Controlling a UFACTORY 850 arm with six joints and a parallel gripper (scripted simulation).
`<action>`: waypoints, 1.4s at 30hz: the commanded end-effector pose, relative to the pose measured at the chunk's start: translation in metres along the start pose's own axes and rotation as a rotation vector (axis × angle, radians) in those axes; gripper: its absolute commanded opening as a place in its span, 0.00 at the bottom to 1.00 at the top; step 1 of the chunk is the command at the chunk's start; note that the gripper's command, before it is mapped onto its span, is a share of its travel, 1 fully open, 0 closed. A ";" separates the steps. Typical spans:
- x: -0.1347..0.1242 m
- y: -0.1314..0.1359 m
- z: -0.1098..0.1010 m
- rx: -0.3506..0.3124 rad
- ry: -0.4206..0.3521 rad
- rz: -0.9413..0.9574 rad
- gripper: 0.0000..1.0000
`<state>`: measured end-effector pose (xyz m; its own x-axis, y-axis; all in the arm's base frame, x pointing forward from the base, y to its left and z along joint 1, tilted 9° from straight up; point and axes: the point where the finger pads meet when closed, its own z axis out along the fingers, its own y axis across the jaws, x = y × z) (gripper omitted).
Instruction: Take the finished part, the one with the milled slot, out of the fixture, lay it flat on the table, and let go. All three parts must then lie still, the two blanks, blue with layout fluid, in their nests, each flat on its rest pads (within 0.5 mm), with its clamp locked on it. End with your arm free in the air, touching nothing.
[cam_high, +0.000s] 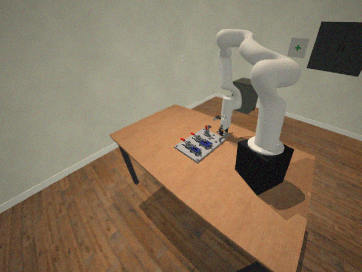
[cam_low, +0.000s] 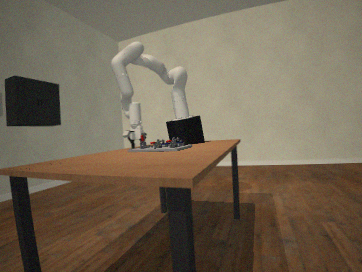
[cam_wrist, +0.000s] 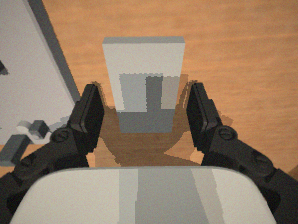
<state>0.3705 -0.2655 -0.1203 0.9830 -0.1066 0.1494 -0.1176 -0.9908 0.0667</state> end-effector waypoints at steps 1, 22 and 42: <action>0.001 0.000 0.000 -0.001 0.001 0.000 0.81; 0.000 0.000 -0.037 -0.001 0.001 0.000 0.81; 0.000 0.000 -0.096 -0.001 0.001 0.000 0.81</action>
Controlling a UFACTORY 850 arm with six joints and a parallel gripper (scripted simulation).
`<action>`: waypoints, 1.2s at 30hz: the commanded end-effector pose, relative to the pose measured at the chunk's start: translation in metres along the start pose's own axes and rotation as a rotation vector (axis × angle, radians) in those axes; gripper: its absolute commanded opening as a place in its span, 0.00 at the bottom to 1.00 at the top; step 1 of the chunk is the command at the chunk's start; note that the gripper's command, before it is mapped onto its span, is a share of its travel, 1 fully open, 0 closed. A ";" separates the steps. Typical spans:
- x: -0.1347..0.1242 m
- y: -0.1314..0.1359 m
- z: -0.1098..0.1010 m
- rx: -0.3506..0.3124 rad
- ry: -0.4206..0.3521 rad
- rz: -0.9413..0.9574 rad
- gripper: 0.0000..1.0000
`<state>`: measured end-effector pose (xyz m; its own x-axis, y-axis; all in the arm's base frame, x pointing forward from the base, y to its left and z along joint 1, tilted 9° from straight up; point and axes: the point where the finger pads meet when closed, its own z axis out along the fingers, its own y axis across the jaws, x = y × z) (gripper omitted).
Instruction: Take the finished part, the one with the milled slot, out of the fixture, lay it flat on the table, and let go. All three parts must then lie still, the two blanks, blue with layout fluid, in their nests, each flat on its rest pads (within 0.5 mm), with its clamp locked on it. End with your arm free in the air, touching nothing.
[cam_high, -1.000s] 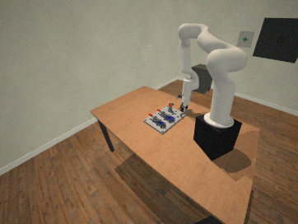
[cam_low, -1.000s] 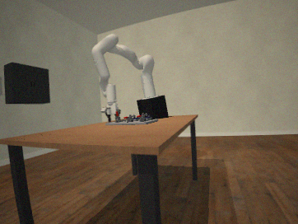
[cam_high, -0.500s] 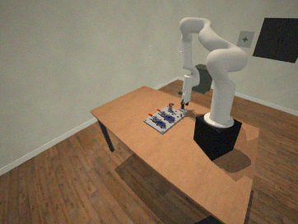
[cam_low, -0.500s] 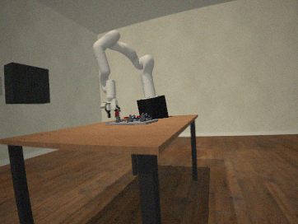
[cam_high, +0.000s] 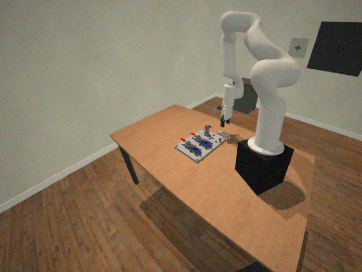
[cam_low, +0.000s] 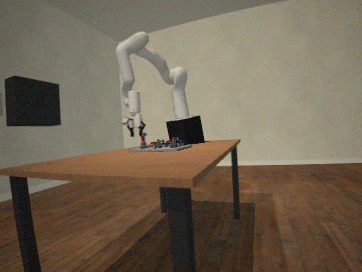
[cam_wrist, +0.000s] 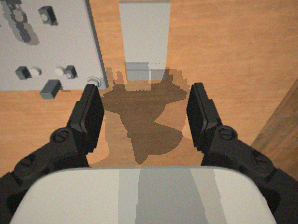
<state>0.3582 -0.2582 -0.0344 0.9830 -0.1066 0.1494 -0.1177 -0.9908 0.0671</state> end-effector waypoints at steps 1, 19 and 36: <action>0.000 0.000 -0.009 0.000 0.001 0.000 0.81; 0.000 0.000 -0.013 0.000 0.001 0.000 0.81; 0.000 0.000 -0.035 0.000 0.001 0.000 0.81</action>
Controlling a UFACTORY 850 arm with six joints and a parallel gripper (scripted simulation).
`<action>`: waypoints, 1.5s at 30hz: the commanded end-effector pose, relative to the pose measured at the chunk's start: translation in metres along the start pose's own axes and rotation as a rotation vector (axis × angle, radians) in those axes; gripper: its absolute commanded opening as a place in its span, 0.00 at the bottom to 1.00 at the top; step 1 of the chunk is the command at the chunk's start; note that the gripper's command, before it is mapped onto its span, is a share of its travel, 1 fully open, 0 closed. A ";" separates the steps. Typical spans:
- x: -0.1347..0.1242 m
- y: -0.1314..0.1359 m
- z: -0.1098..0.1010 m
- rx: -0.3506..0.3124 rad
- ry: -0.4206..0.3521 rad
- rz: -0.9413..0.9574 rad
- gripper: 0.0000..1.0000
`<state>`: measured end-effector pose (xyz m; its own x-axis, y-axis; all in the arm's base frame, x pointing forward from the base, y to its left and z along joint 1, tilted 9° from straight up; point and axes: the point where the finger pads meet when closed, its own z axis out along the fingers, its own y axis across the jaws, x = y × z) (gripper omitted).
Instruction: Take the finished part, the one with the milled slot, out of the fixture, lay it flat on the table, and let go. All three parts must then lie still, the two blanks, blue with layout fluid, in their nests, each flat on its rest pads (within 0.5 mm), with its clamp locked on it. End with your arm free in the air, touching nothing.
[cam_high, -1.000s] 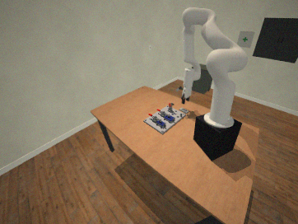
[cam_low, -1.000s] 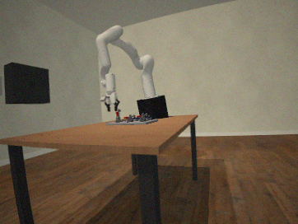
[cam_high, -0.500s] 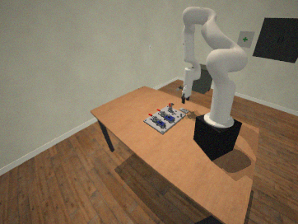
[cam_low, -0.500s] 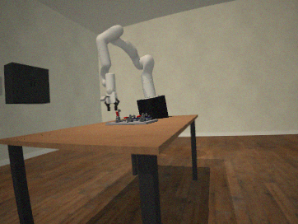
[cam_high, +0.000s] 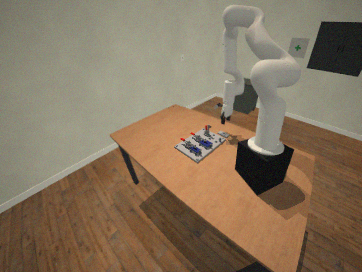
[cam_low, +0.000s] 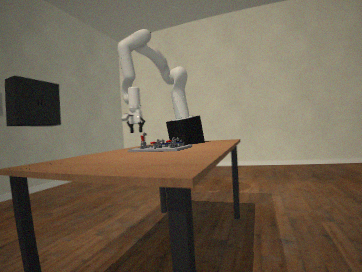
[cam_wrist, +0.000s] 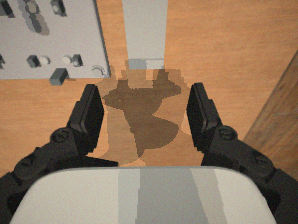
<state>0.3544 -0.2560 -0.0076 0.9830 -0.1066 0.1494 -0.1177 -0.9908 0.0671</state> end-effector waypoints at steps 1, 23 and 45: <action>0.000 0.000 -0.013 0.000 0.001 0.000 0.81; 0.000 0.000 -0.076 0.000 0.001 0.000 0.81; 0.000 0.000 -0.079 0.000 0.001 0.000 0.81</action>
